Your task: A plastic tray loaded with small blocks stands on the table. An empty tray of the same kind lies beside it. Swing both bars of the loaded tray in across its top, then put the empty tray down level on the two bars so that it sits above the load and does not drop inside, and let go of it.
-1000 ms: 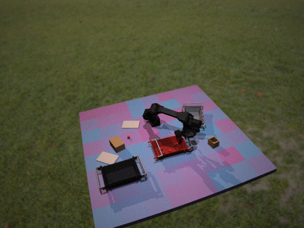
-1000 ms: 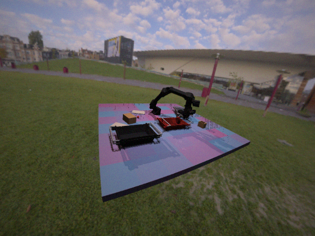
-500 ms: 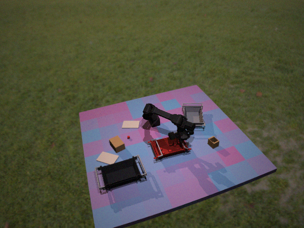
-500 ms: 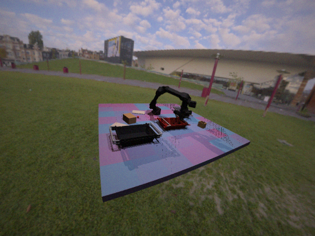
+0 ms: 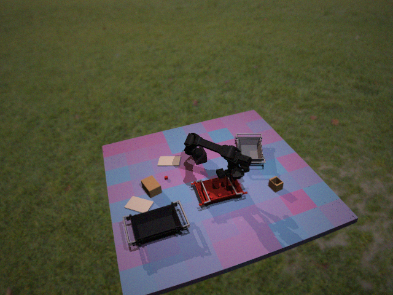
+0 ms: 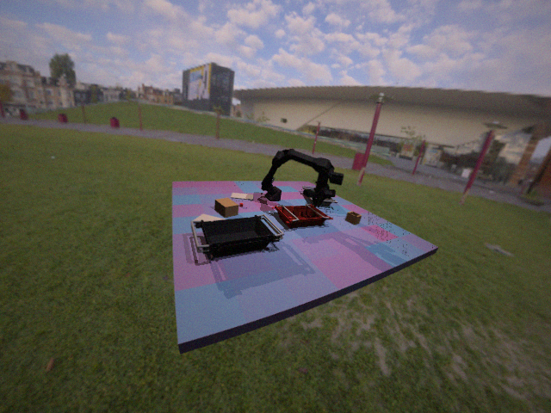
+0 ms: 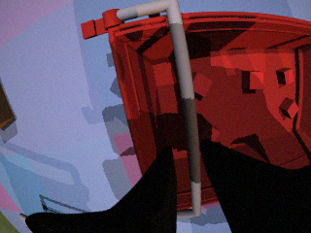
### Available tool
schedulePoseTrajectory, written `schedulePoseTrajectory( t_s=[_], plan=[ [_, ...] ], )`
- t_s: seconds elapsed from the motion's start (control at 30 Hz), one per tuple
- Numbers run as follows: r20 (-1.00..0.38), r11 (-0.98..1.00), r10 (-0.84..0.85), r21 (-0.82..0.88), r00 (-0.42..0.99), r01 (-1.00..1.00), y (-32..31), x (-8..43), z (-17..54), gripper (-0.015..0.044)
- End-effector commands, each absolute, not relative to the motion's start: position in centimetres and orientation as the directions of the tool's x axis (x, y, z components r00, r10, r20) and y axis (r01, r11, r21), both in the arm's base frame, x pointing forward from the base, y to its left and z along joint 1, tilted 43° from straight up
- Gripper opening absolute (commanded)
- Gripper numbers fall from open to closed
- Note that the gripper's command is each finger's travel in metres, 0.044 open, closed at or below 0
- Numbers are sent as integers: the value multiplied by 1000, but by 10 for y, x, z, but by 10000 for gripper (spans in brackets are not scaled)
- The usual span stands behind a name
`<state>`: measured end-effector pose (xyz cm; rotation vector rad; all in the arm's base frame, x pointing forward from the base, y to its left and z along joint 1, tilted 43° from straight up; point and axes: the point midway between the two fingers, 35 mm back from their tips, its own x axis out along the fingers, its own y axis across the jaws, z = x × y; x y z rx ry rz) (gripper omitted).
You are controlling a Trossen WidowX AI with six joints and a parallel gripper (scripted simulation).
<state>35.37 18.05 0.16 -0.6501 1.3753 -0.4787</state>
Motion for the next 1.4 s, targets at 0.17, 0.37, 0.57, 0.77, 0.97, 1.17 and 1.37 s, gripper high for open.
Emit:
schedulePoseTrajectory(
  t_s=[0.17,0.37,0.57,0.77,0.97,1.17,1.37],
  plan=[
    [-738,739,-657,-671,152,-62,187,352,6,85],
    [-738,739,-657,-671,152,-62,187,352,6,85],
    [-738,739,-657,-671,152,-62,187,352,6,85],
    [-738,739,-657,-671,152,-62,187,352,6,59],
    [-738,739,-657,-671,152,-62,187,352,6,0],
    [-738,739,-657,-671,152,-62,187,352,6,0],
    [-738,739,-657,-671,151,-60,187,352,6,0]
  ],
)
